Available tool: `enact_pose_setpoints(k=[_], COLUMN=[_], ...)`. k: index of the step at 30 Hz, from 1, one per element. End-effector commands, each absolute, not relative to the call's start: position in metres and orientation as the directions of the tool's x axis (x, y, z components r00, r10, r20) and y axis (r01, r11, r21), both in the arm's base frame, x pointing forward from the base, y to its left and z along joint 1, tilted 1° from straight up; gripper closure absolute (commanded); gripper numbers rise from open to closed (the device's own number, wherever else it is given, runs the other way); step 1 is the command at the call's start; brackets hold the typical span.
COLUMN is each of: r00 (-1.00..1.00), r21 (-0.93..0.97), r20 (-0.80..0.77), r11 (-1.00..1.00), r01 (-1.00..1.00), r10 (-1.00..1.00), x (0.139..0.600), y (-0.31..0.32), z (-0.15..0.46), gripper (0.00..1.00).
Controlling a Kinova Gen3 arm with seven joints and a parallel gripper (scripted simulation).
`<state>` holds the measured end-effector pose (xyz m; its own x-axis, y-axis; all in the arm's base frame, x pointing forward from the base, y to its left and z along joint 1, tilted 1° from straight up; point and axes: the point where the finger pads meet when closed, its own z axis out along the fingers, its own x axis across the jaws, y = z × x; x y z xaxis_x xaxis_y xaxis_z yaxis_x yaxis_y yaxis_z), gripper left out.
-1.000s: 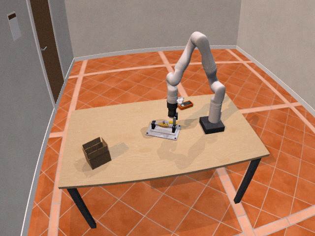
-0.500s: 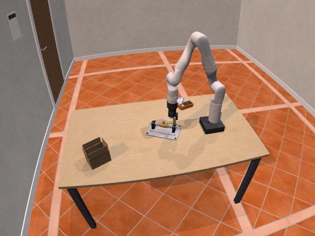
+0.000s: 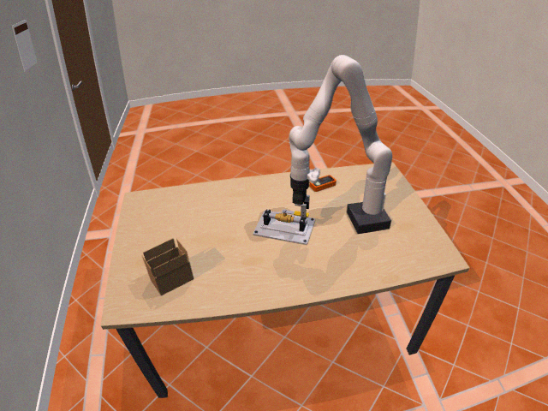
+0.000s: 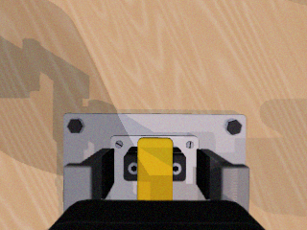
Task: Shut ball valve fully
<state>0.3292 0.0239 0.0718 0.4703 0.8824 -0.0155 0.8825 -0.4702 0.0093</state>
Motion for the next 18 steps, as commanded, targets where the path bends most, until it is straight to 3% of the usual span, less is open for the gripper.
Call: enact_pose_setpoints(k=[1,18], r00=[0.478,0.478], r21=[0.010,0.010], r20=[-0.011,-0.011], r11=[-0.478,-0.478], r01=[0.878,0.878], r10=[0.878,0.878], x=[0.3298,0.3298], y=[0.0266,0.0266], z=[0.0710,0.0710], gripper=[0.00,0.00])
